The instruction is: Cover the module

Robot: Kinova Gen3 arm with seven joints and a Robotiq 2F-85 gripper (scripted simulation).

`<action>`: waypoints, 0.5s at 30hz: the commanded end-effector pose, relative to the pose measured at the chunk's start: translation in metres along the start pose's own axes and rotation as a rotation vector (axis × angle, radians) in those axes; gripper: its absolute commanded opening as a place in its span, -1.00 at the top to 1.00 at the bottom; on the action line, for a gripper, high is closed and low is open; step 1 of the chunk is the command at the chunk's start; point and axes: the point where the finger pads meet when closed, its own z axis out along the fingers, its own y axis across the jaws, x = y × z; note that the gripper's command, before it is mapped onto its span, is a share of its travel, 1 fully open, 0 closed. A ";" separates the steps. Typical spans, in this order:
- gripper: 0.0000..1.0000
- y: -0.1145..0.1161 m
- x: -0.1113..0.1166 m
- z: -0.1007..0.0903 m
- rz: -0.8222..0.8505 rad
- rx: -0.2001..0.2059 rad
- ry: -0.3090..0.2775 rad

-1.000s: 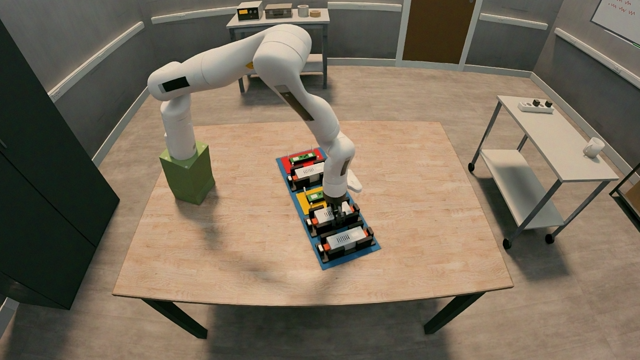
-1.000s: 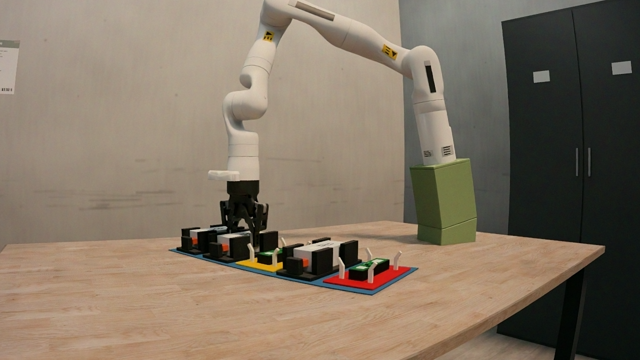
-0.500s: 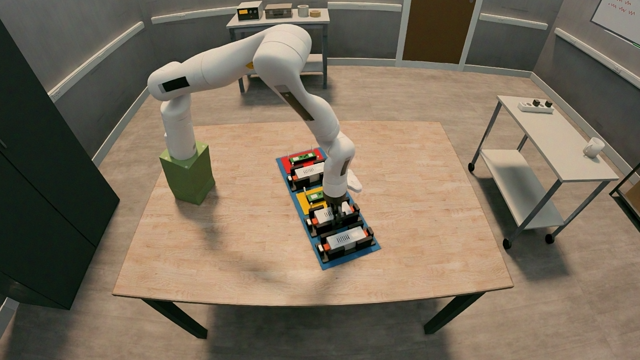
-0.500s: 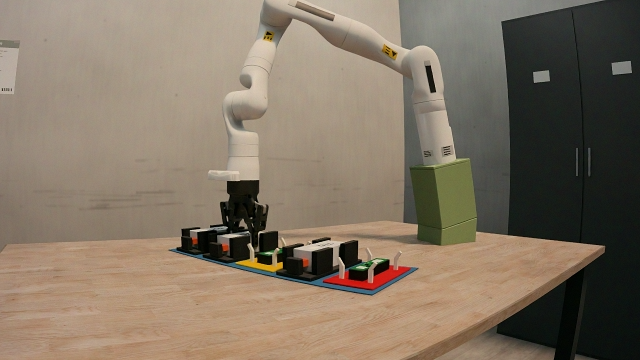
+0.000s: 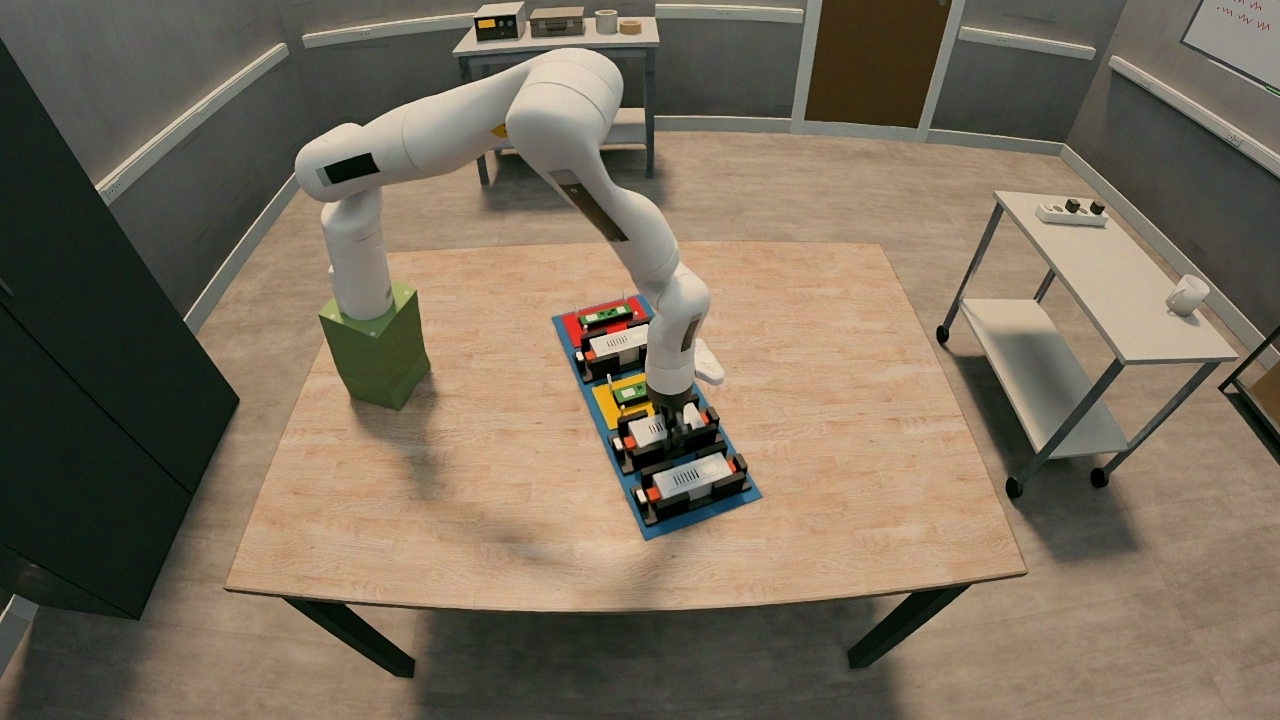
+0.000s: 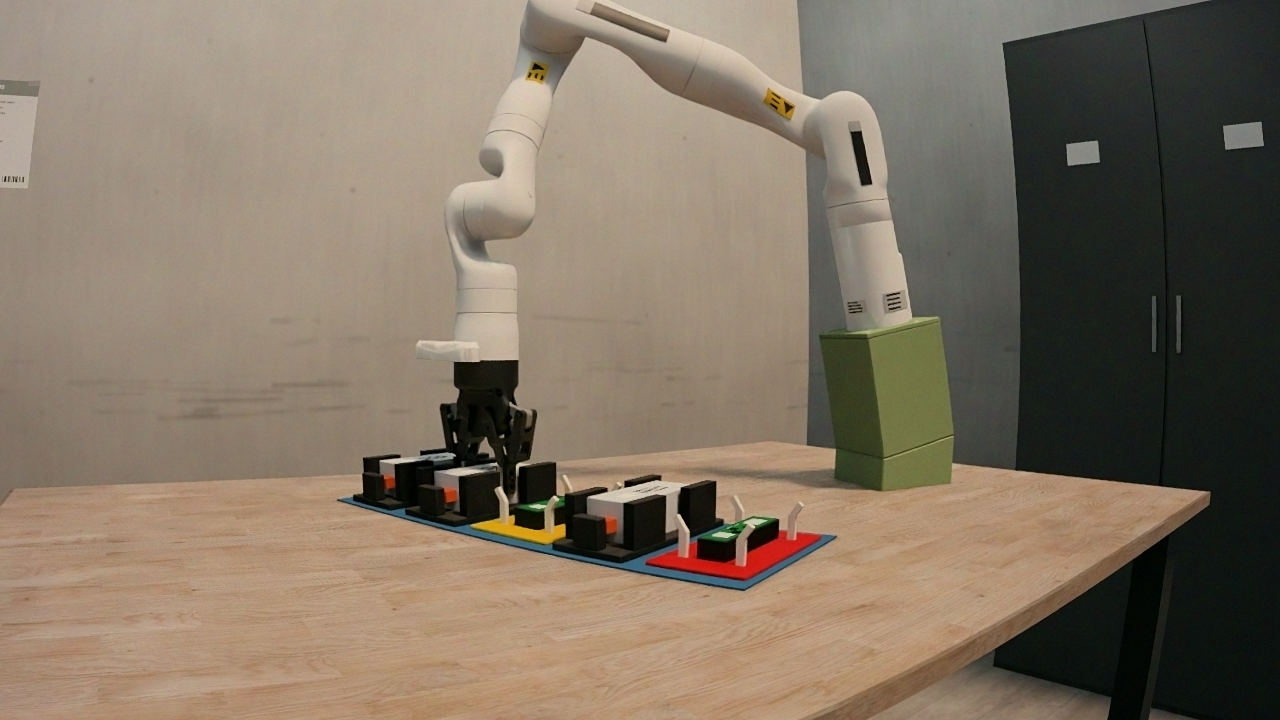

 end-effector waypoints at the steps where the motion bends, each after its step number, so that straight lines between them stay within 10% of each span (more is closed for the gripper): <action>1: 1.00 0.001 0.001 -0.001 0.000 -0.001 0.001; 15: 1.00 0.001 0.001 -0.013 0.000 -0.001 0.001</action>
